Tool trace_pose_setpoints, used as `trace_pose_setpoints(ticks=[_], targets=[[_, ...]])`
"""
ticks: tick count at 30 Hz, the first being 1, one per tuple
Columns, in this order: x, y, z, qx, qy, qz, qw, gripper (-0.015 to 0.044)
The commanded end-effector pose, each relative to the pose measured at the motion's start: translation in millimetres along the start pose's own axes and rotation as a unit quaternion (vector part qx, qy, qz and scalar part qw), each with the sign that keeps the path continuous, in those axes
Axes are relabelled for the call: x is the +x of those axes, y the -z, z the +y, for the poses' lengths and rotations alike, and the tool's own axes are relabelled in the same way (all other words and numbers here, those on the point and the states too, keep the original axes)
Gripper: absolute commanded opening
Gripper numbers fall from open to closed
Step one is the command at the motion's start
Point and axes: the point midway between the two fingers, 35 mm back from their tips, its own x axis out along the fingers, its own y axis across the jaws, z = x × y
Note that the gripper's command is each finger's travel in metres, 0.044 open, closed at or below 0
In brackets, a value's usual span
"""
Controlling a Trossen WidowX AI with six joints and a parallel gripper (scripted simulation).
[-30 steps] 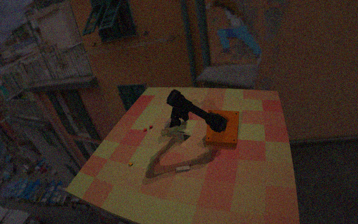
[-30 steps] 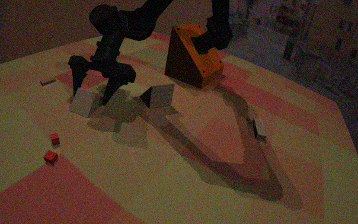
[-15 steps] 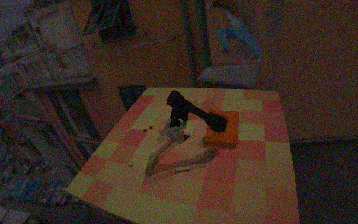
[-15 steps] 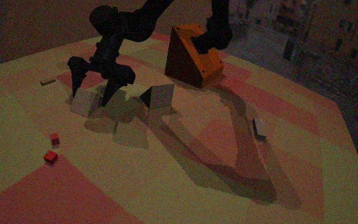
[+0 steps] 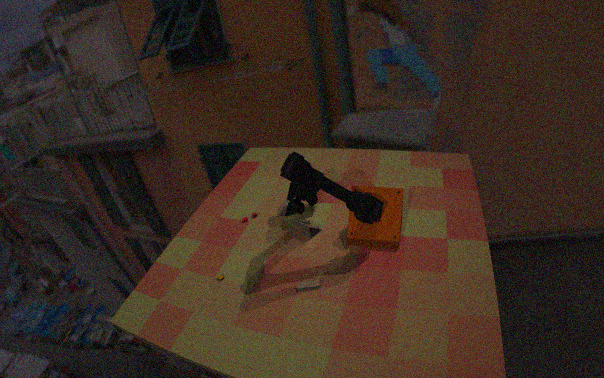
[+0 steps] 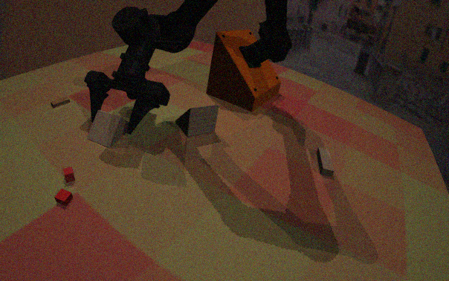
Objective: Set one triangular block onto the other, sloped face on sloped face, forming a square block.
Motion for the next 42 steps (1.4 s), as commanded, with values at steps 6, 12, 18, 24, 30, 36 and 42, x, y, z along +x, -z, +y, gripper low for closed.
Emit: trace_pose_setpoints(ticks=[6,12,18,24,30,36,42], targets=[[0,1,1,0.001,-0.003,0.001,1.0,0.044],[0,1,1,0.001,-0.003,0.001,1.0,0.044],[0,0,0,0.0,0.0,0.0,1.0,0.0414],[0,0,0,0.0,0.0,0.0,1.0,0.0295],[0,0,0,0.0,0.0,0.0,1.0,0.0255],[-2,2,1,0.0,0.0,0.0,1.0,0.0117],[-16,18,5,-0.001,-0.003,-0.004,1.0,0.0]])
